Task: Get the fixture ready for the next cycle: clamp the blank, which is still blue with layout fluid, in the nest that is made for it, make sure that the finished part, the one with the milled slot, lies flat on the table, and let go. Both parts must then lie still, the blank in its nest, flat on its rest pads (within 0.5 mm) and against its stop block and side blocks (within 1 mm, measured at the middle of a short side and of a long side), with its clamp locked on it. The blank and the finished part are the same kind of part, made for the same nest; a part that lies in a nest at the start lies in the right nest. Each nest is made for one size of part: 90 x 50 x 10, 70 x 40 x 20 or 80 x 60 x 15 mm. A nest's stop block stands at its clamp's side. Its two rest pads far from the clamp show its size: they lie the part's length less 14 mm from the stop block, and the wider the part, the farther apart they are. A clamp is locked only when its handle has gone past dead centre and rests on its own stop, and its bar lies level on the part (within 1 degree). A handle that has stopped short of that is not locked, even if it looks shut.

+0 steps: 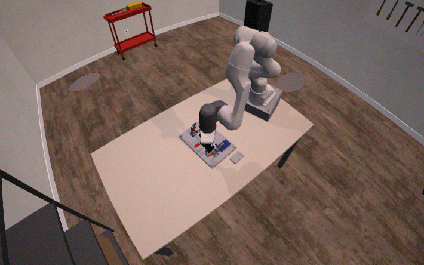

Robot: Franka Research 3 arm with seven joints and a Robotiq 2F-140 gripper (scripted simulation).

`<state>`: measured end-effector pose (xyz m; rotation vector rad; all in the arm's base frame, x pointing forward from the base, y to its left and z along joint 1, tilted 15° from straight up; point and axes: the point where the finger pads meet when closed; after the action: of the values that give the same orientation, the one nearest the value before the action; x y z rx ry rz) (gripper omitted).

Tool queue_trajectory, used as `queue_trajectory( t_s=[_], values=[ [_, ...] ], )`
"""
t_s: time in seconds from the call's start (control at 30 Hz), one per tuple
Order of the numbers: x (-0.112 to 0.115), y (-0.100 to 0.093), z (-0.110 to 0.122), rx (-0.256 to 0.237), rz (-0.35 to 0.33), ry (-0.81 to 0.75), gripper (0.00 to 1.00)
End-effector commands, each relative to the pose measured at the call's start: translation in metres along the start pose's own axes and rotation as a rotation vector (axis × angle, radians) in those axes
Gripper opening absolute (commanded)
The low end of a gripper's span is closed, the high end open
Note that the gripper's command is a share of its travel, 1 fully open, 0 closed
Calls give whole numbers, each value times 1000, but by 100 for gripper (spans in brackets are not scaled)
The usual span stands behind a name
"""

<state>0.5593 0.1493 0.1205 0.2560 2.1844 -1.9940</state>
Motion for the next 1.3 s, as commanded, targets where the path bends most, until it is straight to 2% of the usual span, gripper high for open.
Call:
queue_trajectory(
  t_s=[0.0, 1.27],
  values=[
    [1, 0, 0, 1, -3, 2, 0],
    [5, 0, 1, 1, -3, 2, 0]
  ],
)
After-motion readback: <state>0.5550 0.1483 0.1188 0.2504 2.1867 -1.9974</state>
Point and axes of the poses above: the point where the finger pads meet when closed, its own y axis out along the fingers, its own z axis across the jaws, x = y × z, and after that the axes turned 8 degrees about y, right-handed
